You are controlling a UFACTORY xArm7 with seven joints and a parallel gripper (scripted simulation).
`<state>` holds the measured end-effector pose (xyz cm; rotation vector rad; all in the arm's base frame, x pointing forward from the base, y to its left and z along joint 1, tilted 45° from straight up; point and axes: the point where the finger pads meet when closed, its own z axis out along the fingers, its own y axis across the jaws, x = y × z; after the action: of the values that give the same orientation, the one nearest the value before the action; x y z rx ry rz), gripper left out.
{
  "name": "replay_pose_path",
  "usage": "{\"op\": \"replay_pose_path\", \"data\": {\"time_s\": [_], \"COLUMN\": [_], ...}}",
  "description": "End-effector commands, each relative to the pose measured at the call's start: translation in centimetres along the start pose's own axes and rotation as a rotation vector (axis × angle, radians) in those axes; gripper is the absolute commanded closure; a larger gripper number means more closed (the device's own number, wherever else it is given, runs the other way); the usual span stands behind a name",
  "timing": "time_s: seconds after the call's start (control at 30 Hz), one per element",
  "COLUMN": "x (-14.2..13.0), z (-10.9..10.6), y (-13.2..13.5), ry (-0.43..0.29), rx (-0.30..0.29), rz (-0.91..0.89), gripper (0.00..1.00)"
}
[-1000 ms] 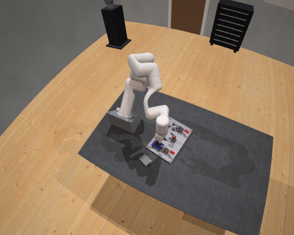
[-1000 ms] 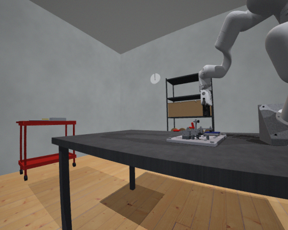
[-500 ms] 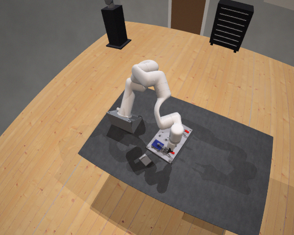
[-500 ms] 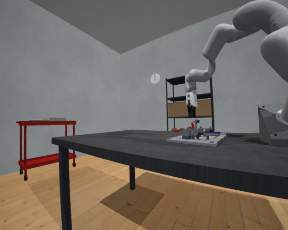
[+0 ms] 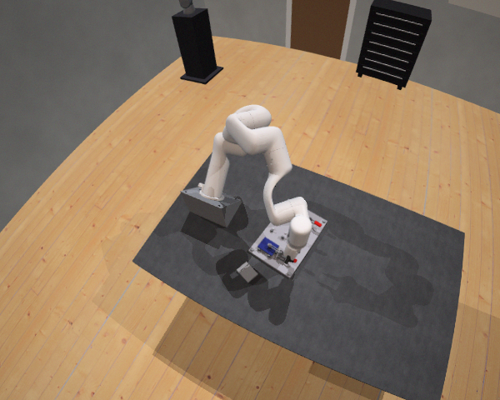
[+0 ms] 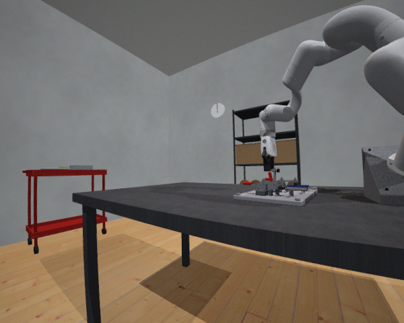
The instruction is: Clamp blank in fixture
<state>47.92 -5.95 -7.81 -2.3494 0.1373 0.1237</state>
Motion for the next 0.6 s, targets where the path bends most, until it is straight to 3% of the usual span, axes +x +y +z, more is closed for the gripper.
{"op": "replay_pose_path", "data": {"time_s": [0.0, 0.57], "x": [0.0, 0.1], "z": [2.2, 3.2], "y": [0.0, 0.0], "ry": [0.002, 0.002], "rx": [-0.001, -0.001], "rz": [0.000, 0.000], "gripper": [0.53, 0.53]}}
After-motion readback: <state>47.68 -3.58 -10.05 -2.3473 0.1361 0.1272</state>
